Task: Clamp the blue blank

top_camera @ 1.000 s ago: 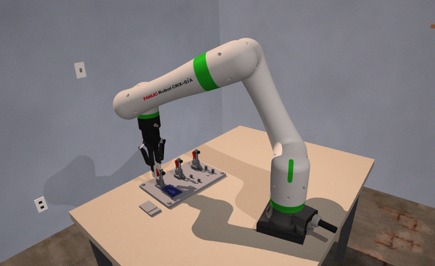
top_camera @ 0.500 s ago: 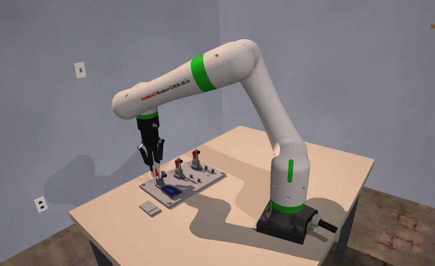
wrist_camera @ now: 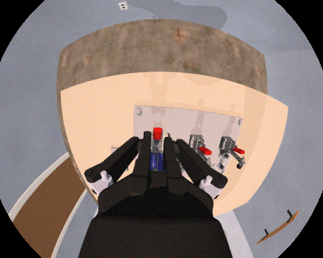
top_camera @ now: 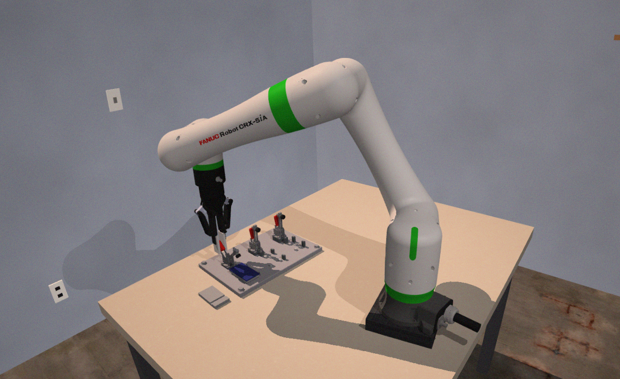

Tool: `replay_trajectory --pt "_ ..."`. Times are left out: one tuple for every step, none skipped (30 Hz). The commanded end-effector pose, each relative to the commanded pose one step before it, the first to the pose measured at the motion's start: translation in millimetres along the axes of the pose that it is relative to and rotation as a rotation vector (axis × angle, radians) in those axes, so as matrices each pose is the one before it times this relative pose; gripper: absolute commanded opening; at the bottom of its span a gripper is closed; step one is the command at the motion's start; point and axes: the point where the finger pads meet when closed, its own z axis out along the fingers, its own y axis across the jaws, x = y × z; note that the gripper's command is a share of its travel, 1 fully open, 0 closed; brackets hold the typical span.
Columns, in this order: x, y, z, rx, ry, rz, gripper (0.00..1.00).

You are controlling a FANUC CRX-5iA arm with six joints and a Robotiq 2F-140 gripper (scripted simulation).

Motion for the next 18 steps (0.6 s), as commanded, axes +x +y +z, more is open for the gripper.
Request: replay_trajectory --pt "2.03 -0.03 1.19 0.0001 0.00036 0.00005 0.0" --pt "0.68 0.0 0.57 0.0 0.0 0.0 0.0" --pt "0.66 0.0 0.59 0.0 0.0 0.0 0.0" --pt "0.66 0.0 0.59 0.0 0.0 0.0 0.0" --pt "0.65 0.0 0.58 0.0 0.0 0.0 0.0" --pt "0.64 0.0 0.58 0.0 0.0 0.0 0.0" --pt "0.63 0.0 0.57 0.0 0.0 0.0 0.0" --pt "0.62 0.0 0.56 0.0 0.0 0.0 0.0" --pt "0.61 0.0 0.56 0.0 0.0 0.0 0.0" --pt "0.56 0.0 0.64 0.0 0.0 0.0 0.0" --pt "0.55 0.0 0.66 0.0 0.0 0.0 0.0" --pt "0.0 0.0 0.0 0.0 0.0 0.0 0.0" --pt "0.0 0.0 0.0 0.0 0.0 0.0 0.0" --pt "0.54 0.0 0.65 0.0 0.0 0.0 0.0" --pt "0.52 0.0 0.63 0.0 0.0 0.0 0.0" --pt "0.51 0.0 0.62 0.0 0.0 0.0 0.0" --pt "0.5 0.0 0.61 0.0 0.0 0.0 0.0" --pt "0.49 0.0 0.6 0.0 0.0 0.0 0.0"
